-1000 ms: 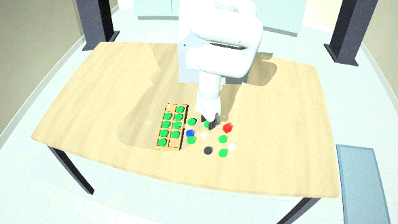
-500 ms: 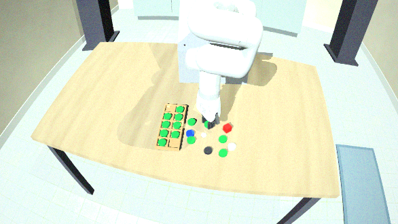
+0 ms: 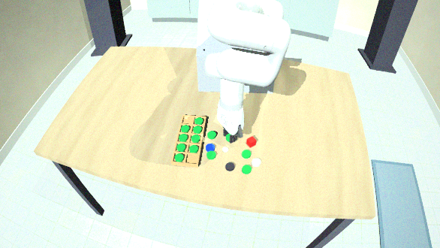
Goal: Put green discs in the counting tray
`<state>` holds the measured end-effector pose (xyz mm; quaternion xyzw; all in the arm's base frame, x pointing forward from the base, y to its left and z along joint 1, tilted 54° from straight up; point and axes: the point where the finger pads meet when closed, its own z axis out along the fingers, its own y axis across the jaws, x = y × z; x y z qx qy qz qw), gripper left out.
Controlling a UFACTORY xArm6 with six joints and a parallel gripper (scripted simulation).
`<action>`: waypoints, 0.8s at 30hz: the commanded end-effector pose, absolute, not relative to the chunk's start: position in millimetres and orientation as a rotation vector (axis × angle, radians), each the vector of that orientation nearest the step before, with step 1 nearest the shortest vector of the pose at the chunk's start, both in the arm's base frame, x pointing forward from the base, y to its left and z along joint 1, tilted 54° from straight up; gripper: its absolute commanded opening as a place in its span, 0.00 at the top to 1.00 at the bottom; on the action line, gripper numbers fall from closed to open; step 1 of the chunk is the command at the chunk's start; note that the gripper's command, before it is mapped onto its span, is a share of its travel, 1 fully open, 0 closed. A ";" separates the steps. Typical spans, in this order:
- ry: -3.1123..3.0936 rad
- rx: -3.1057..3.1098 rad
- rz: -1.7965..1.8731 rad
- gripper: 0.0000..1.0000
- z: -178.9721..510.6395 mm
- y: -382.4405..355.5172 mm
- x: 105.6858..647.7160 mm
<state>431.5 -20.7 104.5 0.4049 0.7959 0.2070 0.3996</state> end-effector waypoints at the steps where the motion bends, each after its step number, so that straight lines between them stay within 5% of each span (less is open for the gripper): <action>1: 2.014 1.024 0.524 1.00 104.7 -20.5 431.5; 24: 2.012 1.026 0.548 1.00 151.0 -18.4 374.4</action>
